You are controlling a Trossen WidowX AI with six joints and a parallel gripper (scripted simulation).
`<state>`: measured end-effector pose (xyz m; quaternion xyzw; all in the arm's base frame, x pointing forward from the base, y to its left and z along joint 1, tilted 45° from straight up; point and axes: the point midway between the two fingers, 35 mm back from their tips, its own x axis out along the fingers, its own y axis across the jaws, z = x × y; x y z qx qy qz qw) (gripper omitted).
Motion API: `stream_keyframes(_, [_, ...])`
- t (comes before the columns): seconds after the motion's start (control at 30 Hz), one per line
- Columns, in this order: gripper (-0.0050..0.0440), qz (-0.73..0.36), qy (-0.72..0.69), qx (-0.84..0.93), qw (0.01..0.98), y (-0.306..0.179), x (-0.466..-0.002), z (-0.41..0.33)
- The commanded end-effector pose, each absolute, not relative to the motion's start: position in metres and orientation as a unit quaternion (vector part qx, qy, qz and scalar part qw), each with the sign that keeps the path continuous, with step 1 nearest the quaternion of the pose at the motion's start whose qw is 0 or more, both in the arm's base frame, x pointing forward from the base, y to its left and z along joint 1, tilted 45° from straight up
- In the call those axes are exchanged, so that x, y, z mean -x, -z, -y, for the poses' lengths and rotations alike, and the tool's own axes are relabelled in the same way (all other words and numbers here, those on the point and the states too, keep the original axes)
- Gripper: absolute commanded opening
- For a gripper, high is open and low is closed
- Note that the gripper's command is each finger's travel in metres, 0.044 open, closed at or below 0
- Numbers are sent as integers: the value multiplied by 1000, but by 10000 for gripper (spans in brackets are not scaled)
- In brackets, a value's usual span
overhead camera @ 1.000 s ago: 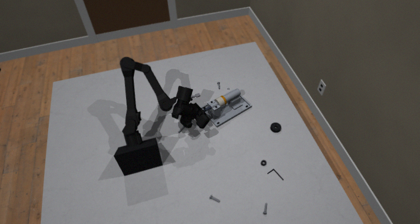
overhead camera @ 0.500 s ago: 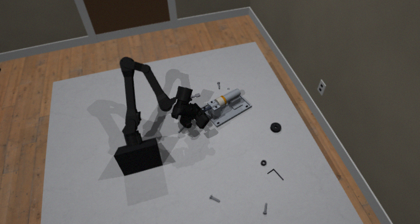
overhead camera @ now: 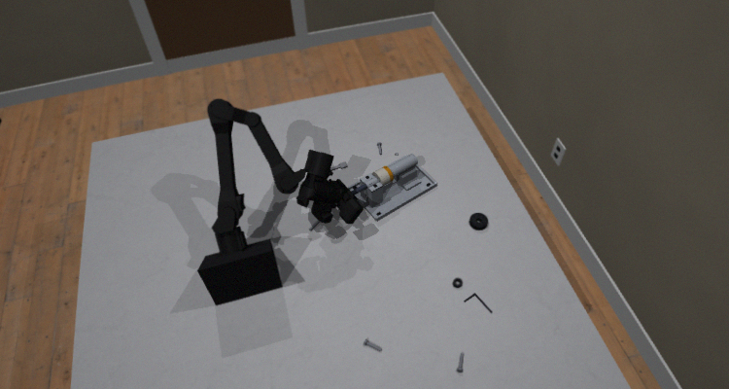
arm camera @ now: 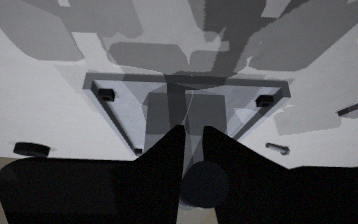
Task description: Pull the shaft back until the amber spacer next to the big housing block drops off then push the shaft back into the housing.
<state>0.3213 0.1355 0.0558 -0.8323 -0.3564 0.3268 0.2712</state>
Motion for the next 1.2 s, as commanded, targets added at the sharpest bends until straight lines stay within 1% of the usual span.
stream_keyframes(0.0, [-50,359,-314,838,266,-63,-323,-133])
stream_keyframes(1.17, [-50,359,-314,838,266,-62,-320,-132])
